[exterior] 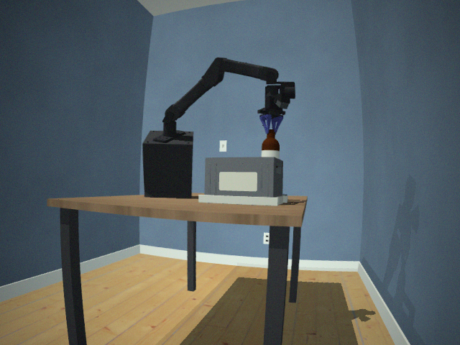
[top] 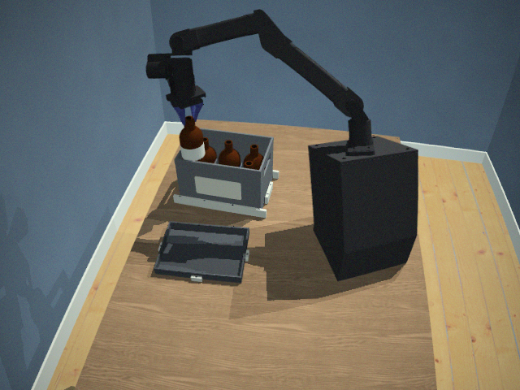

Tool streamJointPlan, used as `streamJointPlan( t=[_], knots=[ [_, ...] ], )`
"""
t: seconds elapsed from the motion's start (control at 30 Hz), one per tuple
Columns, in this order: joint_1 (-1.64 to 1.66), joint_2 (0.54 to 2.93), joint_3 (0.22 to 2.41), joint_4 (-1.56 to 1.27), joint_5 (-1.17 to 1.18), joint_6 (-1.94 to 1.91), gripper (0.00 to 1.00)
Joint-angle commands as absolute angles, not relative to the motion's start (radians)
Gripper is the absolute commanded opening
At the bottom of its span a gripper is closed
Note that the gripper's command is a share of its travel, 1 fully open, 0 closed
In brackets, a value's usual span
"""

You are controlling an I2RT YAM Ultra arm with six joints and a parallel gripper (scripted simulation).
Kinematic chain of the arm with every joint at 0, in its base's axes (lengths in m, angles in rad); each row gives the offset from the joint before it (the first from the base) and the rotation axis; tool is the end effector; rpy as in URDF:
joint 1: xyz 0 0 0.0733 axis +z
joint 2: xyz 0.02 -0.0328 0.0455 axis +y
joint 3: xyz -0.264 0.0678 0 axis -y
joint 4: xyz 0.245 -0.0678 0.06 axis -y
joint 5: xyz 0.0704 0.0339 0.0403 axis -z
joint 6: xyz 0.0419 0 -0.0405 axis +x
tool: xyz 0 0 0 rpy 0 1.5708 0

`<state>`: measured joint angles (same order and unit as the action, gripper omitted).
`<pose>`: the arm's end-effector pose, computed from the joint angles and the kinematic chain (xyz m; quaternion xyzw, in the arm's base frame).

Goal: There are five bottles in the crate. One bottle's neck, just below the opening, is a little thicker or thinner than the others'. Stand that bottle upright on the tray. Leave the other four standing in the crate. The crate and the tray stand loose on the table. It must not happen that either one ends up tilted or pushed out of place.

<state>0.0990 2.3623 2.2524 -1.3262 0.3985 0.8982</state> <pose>0.4715 0.0316 0.2290 0.3928 0.8958 -0.1419 0.1524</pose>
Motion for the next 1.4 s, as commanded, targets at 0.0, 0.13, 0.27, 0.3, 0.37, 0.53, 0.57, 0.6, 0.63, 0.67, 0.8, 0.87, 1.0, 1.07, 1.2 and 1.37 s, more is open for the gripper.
streamJointPlan(
  t=[0.0, 0.13, 0.27, 0.3, 0.37, 0.53, 0.57, 0.6, 0.63, 0.67, 0.8, 0.87, 1.0, 1.07, 1.2, 1.37],
  knots=[
    [0.133, 2.316, 2.302, -1.363, 0.410, 0.910, 0.00],
    [0.137, 2.316, 2.320, -1.382, 0.410, 0.914, 0.00],
    [0.141, 2.318, 2.340, -1.402, 0.411, 0.919, 0.00],
    [0.142, 2.319, 2.345, -1.407, 0.411, 0.920, 0.00],
    [0.144, 2.320, 2.355, -1.416, 0.412, 0.921, 0.00],
    [0.146, 2.335, 2.372, -1.430, 0.412, 0.924, 0.00],
    [0.147, 2.339, 2.376, -1.434, 0.413, 0.925, 0.00],
    [0.148, 2.343, 2.379, -1.437, 0.413, 0.926, 0.00],
    [0.148, 2.347, 2.383, -1.439, 0.413, 0.926, 0.00],
    [0.149, 2.350, 2.386, -1.442, 0.413, 0.927, 0.00],
    [0.150, 2.343, 2.395, -1.451, 0.413, 0.928, 0.00],
    [0.151, 2.345, 2.398, -1.453, 0.413, 0.929, 0.00],
    [0.151, 2.349, 2.402, -1.456, 0.413, 0.930, 0.00],
    [0.151, 2.349, 2.402, -1.456, 0.413, 0.930, 0.00],
    [0.151, 2.350, 2.403, -1.457, 0.413, 0.929, 0.00],
    [0.151, 2.350, 2.403, -1.457, 0.413, 0.929, 0.00]
  ],
)
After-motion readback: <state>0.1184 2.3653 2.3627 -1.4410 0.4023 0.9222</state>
